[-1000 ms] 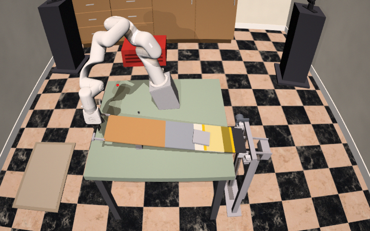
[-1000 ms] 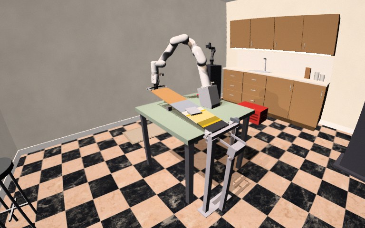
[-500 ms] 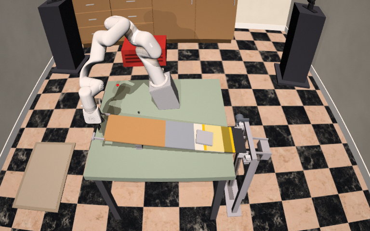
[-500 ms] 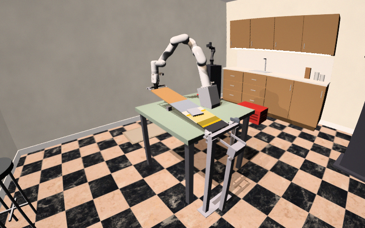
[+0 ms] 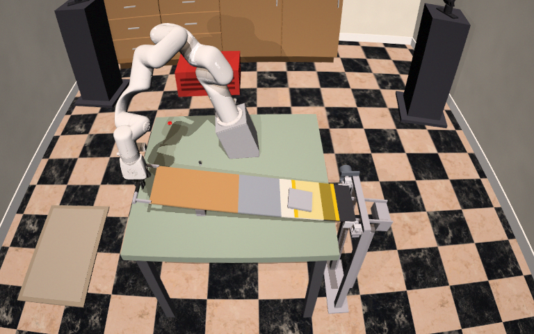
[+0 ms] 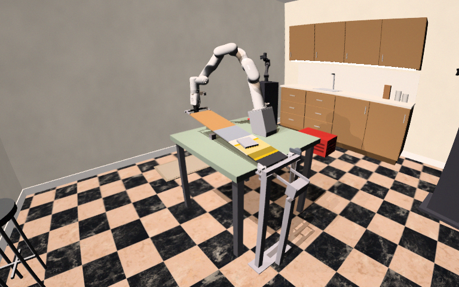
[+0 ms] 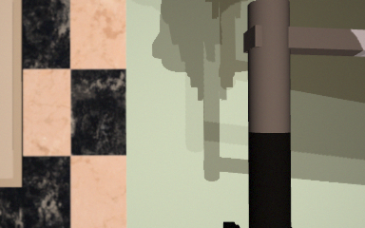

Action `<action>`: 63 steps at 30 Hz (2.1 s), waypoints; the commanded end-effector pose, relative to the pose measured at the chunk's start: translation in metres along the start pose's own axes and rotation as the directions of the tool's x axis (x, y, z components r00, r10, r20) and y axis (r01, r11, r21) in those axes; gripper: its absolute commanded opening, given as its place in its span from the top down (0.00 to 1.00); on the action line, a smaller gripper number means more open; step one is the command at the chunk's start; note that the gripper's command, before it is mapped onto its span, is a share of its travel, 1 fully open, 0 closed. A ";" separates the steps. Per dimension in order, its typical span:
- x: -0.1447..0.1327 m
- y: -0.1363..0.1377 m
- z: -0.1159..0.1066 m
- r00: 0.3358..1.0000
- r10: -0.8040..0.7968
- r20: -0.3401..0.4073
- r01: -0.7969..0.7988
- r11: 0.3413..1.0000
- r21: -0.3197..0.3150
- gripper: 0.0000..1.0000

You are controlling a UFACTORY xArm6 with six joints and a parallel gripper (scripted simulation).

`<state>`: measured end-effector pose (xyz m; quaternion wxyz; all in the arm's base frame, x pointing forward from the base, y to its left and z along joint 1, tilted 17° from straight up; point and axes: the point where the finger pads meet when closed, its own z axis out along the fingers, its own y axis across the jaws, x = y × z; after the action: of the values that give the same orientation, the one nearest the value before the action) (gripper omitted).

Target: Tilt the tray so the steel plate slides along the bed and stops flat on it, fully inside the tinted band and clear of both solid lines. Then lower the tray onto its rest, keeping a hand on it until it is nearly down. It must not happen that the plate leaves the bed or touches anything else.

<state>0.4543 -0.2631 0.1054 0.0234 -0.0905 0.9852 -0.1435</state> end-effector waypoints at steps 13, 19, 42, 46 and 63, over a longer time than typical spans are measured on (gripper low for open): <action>-0.001 0.000 -0.008 1.000 0.000 0.004 0.000 1.000 0.003 1.00; -0.001 -0.001 -0.001 1.000 0.000 0.004 0.000 1.000 0.003 1.00; -0.001 0.000 -0.011 1.000 0.000 0.004 0.000 1.000 0.003 1.00; -0.001 0.001 -0.011 1.000 0.000 0.004 0.000 1.000 0.003 1.00; -0.002 -0.013 0.087 1.000 0.000 0.004 0.000 1.000 0.003 1.00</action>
<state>0.4598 -0.2880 0.0507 0.0270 -0.0907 0.9851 -0.1437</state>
